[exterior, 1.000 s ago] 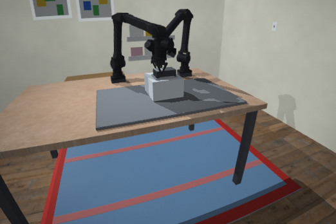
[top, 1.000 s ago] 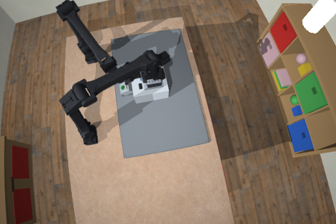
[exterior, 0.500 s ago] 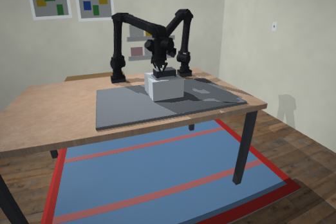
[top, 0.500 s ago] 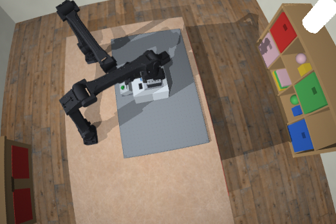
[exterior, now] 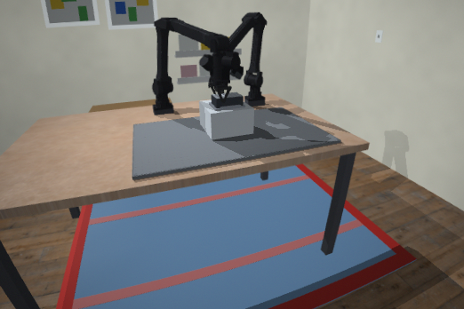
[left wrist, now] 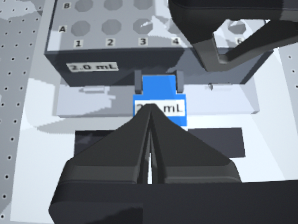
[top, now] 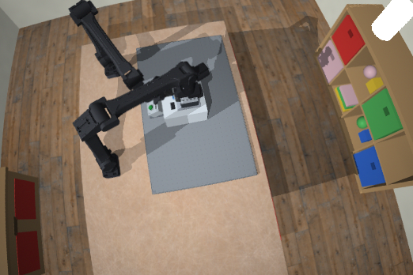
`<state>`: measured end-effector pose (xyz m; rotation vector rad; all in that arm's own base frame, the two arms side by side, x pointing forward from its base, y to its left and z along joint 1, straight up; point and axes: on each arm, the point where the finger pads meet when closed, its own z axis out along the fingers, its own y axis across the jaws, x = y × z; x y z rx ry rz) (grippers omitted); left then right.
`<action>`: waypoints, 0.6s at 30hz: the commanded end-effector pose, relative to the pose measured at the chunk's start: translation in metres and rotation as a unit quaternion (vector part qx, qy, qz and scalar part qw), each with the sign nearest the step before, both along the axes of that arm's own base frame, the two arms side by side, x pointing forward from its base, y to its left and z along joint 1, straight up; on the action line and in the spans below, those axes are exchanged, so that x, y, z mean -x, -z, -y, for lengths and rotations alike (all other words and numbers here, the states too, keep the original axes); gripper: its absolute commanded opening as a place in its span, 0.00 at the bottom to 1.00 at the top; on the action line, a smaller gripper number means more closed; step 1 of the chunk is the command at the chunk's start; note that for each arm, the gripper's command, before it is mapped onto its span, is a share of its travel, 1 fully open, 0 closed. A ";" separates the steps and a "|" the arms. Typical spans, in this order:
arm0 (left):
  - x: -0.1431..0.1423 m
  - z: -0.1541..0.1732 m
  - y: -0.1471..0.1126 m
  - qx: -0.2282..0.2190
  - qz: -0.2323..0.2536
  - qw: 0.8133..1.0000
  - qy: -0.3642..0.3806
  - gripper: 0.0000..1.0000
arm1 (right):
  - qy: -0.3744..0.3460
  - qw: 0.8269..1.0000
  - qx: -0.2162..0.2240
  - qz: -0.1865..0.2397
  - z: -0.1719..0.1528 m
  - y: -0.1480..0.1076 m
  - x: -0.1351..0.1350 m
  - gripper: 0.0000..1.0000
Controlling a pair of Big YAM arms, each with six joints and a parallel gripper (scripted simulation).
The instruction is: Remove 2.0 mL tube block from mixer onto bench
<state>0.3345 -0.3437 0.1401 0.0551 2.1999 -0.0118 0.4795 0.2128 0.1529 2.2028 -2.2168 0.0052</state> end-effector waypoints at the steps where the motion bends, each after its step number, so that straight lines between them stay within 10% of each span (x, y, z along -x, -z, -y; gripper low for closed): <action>1: 0.003 0.001 0.018 -0.013 -0.009 1.000 0.007 0.00 | -0.004 1.000 0.003 -0.014 -0.003 0.008 0.002 0.00; 18: 0.004 -0.002 0.021 -0.017 -0.011 1.000 0.006 0.00 | -0.004 1.000 0.003 -0.014 -0.003 0.008 0.002 0.00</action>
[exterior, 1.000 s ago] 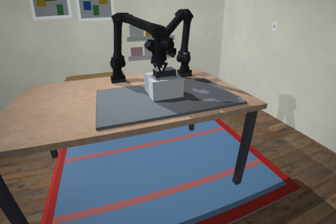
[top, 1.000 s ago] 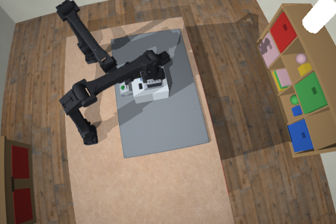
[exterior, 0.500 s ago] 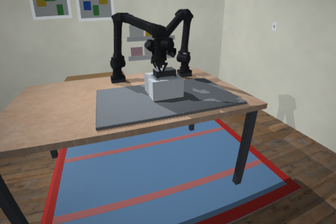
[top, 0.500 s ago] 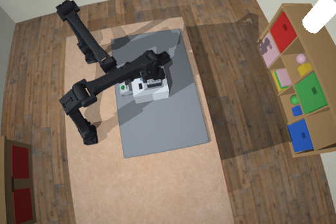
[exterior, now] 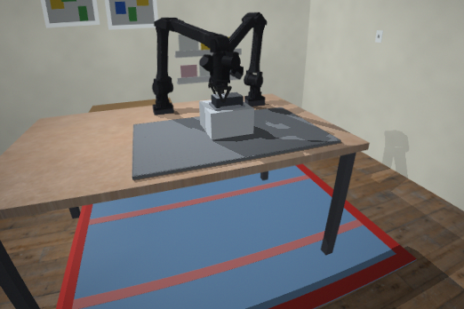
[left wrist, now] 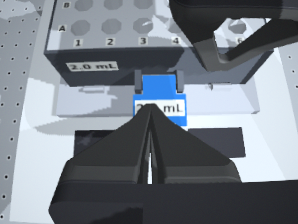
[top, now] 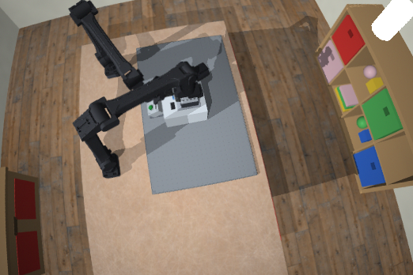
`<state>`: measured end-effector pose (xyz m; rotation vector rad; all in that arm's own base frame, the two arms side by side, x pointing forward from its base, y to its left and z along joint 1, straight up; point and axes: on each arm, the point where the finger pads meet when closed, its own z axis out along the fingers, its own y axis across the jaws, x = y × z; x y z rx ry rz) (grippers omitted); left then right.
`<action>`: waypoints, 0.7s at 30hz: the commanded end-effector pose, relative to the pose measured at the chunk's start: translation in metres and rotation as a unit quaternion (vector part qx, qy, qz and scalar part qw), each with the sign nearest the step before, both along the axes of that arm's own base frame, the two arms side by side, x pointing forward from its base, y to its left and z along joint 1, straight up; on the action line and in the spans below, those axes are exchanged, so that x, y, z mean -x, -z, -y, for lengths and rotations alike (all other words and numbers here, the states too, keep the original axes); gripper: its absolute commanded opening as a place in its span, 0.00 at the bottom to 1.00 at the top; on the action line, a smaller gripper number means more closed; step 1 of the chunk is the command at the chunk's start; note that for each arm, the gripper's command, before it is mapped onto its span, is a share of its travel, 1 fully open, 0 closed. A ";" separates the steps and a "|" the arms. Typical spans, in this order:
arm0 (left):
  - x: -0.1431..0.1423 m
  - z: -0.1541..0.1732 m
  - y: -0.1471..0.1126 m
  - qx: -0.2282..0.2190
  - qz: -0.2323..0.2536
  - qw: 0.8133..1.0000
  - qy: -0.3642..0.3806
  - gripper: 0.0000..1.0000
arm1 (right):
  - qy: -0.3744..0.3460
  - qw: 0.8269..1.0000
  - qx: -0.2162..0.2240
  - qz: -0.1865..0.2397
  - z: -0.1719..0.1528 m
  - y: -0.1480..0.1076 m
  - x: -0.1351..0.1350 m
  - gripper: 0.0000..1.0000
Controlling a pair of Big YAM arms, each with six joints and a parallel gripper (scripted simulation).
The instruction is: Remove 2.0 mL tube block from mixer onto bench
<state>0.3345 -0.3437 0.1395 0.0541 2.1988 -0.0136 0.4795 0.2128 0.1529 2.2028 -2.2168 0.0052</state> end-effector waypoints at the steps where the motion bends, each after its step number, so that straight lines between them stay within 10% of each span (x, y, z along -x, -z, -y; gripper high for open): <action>1: 0.004 -0.002 0.022 -0.018 -0.012 1.000 0.006 0.00 | -0.004 1.000 0.003 -0.014 -0.003 0.008 0.002 0.00; 21: 0.006 -0.007 0.030 -0.028 -0.018 0.999 0.006 0.00 | -0.004 1.000 0.003 -0.014 -0.003 0.008 0.002 0.00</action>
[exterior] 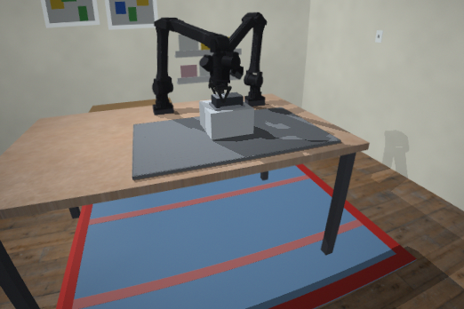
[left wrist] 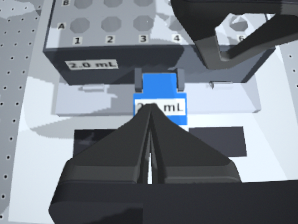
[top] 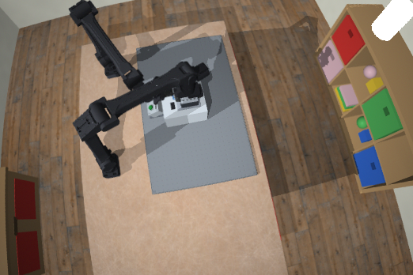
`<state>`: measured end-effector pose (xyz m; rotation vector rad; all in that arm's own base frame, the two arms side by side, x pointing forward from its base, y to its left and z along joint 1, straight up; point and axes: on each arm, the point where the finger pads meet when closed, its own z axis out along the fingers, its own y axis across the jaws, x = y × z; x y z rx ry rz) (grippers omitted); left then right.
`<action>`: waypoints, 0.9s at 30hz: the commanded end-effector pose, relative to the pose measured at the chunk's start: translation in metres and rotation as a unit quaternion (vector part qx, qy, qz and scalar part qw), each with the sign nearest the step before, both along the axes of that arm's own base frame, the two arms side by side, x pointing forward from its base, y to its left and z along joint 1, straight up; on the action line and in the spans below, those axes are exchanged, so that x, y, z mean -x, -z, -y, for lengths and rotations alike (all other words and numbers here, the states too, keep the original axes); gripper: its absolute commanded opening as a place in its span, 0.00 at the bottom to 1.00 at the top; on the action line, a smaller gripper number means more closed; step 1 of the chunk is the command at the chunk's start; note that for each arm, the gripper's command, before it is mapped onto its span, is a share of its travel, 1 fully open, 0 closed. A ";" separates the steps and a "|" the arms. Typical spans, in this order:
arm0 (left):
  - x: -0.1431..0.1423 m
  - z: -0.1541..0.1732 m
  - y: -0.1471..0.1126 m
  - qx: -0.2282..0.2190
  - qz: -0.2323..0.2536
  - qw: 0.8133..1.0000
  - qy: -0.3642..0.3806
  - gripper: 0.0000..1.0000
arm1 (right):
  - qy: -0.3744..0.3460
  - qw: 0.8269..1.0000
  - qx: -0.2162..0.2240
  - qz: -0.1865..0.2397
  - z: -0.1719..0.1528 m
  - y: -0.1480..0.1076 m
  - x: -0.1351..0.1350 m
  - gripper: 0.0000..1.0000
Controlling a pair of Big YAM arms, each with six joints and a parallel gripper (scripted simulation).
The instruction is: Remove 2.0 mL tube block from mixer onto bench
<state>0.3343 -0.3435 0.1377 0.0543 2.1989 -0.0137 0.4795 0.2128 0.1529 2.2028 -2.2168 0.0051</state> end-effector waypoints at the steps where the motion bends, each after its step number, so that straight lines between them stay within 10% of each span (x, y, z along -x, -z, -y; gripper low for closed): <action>1: 0.006 -0.007 0.029 -0.029 -0.018 0.999 0.005 0.00 | -0.004 1.000 0.003 -0.014 -0.003 0.008 0.002 0.00; 5: -0.004 0.017 -0.005 -0.004 -0.003 1.000 0.005 0.00 | -0.008 1.000 -0.001 -0.010 -0.005 0.004 -0.003 0.00; 27: -0.009 0.013 -0.020 0.018 0.002 1.000 -0.002 0.00 | -0.001 1.000 -0.009 -0.010 -0.007 -0.002 -0.014 0.00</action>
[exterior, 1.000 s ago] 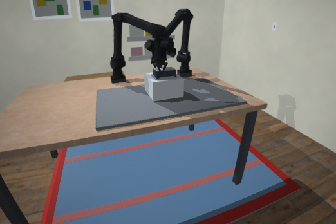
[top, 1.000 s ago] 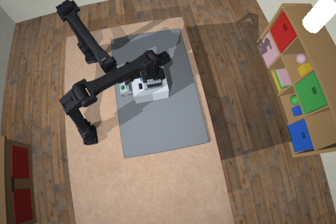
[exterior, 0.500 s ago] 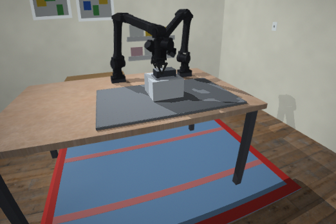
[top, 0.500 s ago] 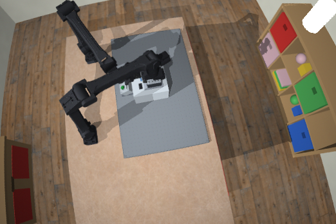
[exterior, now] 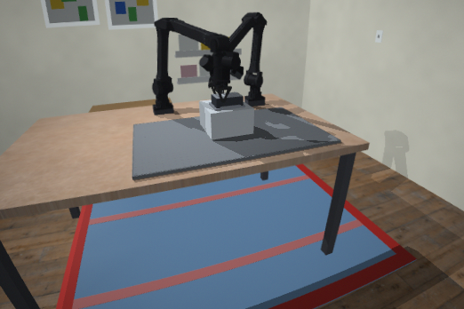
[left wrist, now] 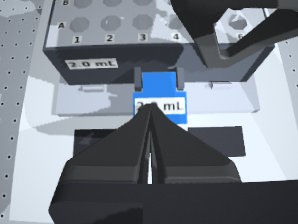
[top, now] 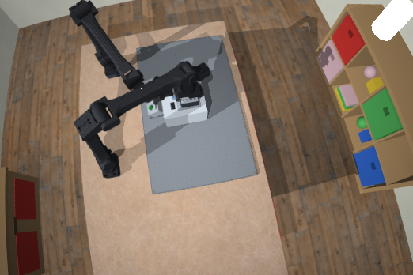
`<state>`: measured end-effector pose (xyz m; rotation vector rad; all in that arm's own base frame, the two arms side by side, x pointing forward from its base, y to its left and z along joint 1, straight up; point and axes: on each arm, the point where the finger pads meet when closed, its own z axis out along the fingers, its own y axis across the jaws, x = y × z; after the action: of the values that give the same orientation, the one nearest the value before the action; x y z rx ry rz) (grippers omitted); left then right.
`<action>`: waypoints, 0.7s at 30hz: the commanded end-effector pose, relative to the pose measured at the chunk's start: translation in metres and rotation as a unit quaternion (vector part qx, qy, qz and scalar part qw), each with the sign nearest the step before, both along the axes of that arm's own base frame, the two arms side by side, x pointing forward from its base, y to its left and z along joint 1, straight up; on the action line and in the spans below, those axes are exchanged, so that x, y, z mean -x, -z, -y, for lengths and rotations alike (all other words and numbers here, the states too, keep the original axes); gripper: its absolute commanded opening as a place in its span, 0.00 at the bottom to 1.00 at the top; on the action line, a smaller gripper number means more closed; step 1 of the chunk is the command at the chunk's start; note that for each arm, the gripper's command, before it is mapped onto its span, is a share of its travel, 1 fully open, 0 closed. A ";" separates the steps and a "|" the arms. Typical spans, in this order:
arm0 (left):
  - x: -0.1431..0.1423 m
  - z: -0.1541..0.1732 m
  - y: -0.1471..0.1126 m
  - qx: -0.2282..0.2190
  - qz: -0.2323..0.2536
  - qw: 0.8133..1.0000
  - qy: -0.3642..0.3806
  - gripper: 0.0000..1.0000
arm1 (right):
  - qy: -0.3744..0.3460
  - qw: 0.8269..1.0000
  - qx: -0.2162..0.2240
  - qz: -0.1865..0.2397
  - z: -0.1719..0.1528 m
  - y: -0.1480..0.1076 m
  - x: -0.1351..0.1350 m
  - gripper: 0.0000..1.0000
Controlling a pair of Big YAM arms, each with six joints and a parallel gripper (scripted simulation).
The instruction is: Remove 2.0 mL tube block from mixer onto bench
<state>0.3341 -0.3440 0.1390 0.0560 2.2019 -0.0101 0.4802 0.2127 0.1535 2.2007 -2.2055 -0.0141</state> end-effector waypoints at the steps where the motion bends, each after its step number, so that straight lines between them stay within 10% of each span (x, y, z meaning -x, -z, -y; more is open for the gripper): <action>1: -0.009 0.012 -0.018 0.020 0.003 1.000 -0.002 0.00 | 0.001 1.000 -0.008 -0.002 -0.007 -0.001 -0.014 0.00; 21: -0.021 0.008 -0.009 0.010 0.006 1.000 -0.007 0.00 | -0.004 1.000 -0.004 -0.001 -0.010 -0.003 -0.015 0.00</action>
<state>0.3358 -0.3427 0.1385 0.0587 2.2043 -0.0038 0.4815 0.2139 0.1534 2.1997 -2.2097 -0.0159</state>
